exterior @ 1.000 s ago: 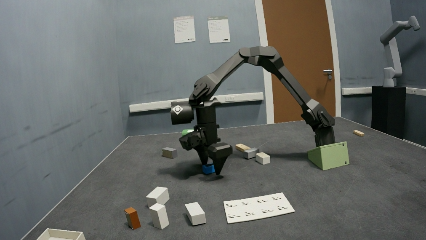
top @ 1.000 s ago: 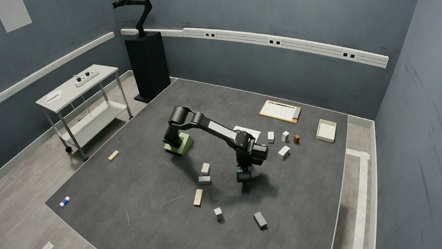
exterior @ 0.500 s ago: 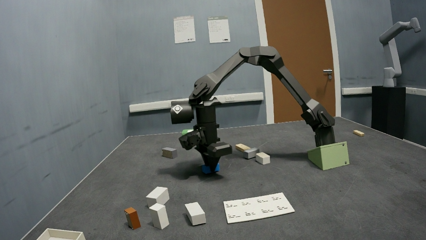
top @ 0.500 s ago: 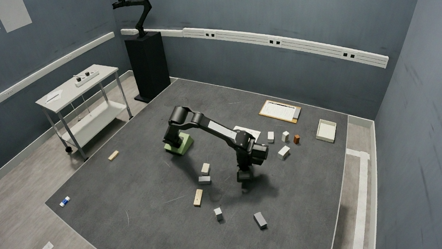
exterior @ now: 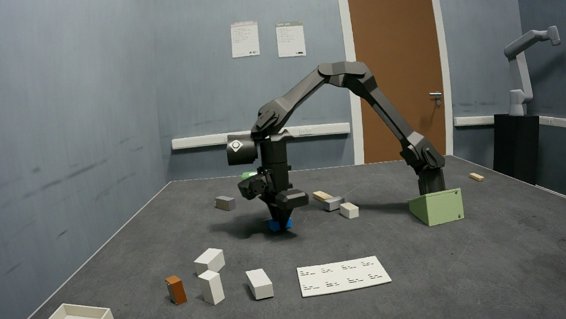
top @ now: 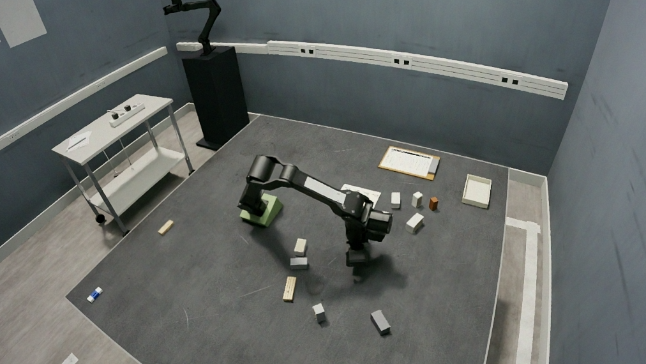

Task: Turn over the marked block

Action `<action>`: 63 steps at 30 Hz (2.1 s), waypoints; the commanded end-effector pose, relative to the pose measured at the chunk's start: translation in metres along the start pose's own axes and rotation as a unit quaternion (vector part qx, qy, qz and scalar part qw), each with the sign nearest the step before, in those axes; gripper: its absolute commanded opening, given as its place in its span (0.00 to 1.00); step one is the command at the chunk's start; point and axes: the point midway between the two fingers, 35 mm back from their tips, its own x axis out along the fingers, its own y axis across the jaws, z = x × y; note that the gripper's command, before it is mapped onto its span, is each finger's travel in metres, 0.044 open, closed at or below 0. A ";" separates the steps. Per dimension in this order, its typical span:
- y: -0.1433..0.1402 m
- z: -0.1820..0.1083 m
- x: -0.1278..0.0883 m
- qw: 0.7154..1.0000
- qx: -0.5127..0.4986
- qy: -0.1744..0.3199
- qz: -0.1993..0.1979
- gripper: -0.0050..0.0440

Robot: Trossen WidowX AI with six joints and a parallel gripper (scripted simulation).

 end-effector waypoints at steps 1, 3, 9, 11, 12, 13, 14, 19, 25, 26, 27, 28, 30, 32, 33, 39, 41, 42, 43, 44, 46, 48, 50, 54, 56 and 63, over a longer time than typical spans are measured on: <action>0.000 -0.001 0.001 1.000 -0.001 0.002 0.001 0.00; 0.000 -0.001 0.001 1.000 -0.001 0.002 0.001 0.00; -0.001 0.001 -0.003 1.000 0.002 -0.002 0.000 0.00; -0.004 0.004 -0.011 1.000 0.006 -0.011 -0.003 0.00; -0.005 0.004 -0.015 1.000 0.007 -0.014 -0.005 0.00; -0.006 0.004 -0.019 1.000 0.009 -0.018 -0.006 0.00; -0.007 0.004 -0.021 1.000 0.009 -0.018 -0.006 0.00; -0.006 0.004 -0.028 1.000 0.009 -0.018 -0.006 0.00; -0.006 0.004 -0.035 1.000 0.009 -0.019 -0.006 0.00; -0.006 0.004 -0.037 1.000 0.009 -0.019 -0.006 0.00; -0.006 0.004 -0.038 1.000 0.009 -0.019 -0.006 0.00; -0.006 0.004 -0.038 1.000 0.009 -0.019 -0.006 0.00; -0.006 0.004 -0.038 1.000 0.009 -0.017 -0.005 0.00; -0.006 0.003 -0.038 1.000 0.008 -0.016 -0.004 0.00; -0.006 0.003 -0.038 1.000 0.008 -0.016 -0.005 0.00; -0.005 0.001 -0.037 1.000 0.007 -0.014 -0.004 0.00; -0.003 -0.001 -0.035 1.000 0.004 -0.014 -0.001 0.00; -0.004 -0.001 -0.035 1.000 0.003 -0.017 -0.001 0.00; -0.004 -0.001 -0.035 1.000 0.004 -0.021 -0.001 0.00; -0.004 -0.001 -0.035 1.000 0.004 -0.026 -0.001 0.00; -0.004 0.000 -0.034 0.999 0.004 -0.040 -0.001 0.00; -0.004 0.001 -0.034 0.998 0.004 -0.061 -0.001 0.00; -0.004 0.002 -0.034 0.996 0.004 -0.087 -0.002 0.00; -0.004 0.003 -0.034 0.993 0.004 -0.120 -0.001 0.00; -0.004 0.004 -0.034 0.987 0.003 -0.158 -0.002 0.00; -0.004 0.009 -0.033 0.945 0.002 -0.328 -0.004 0.00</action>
